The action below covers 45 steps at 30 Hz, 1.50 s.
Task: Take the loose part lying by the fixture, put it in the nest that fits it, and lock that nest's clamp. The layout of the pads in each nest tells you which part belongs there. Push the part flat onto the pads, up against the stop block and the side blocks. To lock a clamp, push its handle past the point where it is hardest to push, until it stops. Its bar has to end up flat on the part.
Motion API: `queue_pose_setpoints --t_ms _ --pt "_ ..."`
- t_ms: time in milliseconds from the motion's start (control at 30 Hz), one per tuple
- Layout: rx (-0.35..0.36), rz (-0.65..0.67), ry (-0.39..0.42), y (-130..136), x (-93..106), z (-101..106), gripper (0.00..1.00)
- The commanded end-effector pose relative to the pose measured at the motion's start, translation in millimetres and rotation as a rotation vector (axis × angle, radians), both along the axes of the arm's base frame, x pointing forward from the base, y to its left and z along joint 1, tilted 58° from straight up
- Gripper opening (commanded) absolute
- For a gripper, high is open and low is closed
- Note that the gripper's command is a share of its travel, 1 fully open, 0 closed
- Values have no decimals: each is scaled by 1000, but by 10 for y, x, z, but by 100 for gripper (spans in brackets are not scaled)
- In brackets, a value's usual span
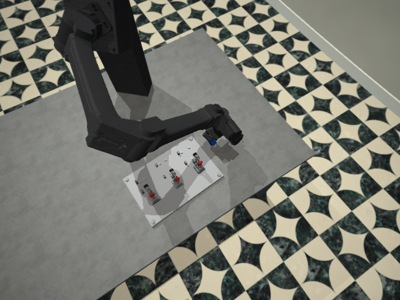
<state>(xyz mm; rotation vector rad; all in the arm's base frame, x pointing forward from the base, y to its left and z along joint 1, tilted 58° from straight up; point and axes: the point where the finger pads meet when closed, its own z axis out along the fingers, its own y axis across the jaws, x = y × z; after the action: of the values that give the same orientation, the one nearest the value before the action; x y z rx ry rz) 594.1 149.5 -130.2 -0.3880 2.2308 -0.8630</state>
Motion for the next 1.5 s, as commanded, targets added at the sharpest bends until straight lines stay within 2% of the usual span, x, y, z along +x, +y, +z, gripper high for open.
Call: queue_pose_setpoints --t_ms 0,400,433,1467 --pt "2 13 -5 58 8 -5 92" --pt "2 13 -5 58 8 -5 92" --pt "2 13 -5 58 8 -5 0" --pt "1 12 -4 55 2 -9 0"
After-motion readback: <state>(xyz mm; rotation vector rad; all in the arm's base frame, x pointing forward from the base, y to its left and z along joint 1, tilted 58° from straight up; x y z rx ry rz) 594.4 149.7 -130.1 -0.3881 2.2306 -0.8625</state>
